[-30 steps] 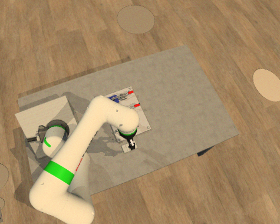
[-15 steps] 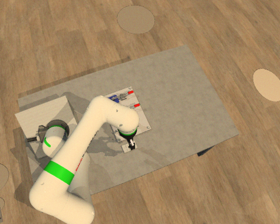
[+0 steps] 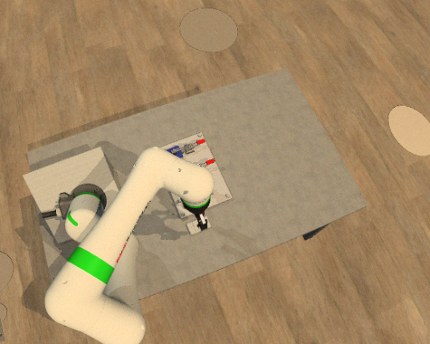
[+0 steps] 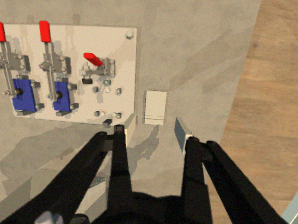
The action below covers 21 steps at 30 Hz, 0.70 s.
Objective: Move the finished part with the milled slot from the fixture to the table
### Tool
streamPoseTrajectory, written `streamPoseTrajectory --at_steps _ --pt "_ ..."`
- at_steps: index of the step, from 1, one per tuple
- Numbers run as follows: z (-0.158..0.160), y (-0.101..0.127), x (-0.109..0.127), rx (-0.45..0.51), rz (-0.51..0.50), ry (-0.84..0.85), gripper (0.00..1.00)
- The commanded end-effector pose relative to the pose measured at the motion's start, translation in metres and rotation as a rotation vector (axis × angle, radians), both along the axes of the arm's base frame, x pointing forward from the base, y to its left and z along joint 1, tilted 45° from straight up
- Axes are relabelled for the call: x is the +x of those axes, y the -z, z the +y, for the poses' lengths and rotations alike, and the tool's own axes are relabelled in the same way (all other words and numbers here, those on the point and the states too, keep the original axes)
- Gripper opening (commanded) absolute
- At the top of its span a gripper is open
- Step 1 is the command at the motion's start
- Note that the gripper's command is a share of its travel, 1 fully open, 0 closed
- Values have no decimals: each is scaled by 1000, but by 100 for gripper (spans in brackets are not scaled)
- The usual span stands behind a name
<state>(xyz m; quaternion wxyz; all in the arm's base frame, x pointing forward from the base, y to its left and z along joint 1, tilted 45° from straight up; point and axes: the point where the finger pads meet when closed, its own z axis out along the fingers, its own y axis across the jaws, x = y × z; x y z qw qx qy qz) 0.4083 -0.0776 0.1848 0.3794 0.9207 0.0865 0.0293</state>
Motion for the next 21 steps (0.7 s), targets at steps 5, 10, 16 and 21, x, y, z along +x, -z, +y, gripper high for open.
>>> streamPoseTrajectory --at_steps 5,10,16,21 --pt "0 0 0 0 0 0 47" --pt "2 -2 0 0 0 0 47" --pt "7 -7 -1 0 0 0 47" --pt "15 -15 -2 0 0 0 47"
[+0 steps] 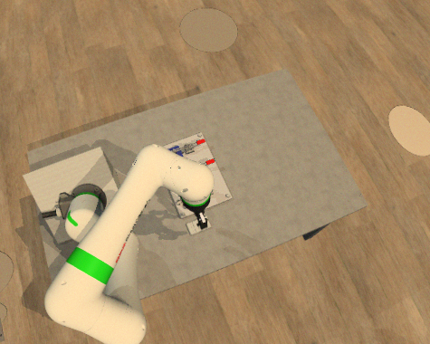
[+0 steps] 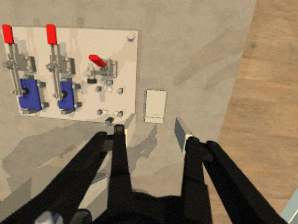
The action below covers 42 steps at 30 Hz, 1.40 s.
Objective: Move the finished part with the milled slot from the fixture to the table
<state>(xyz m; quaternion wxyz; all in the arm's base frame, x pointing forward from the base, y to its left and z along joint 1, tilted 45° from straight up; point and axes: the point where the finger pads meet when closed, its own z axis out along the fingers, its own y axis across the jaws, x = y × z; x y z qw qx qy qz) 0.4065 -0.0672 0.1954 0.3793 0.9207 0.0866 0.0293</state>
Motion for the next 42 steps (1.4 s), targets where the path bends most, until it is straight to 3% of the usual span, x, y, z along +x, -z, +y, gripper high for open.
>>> streamPoseTrajectory --at_steps 1,21,42 --pt "6 -7 -1 0 0 0 47" --pt "41 -42 -7 0 0 0 47" --pt "44 -45 -8 0 0 0 47"
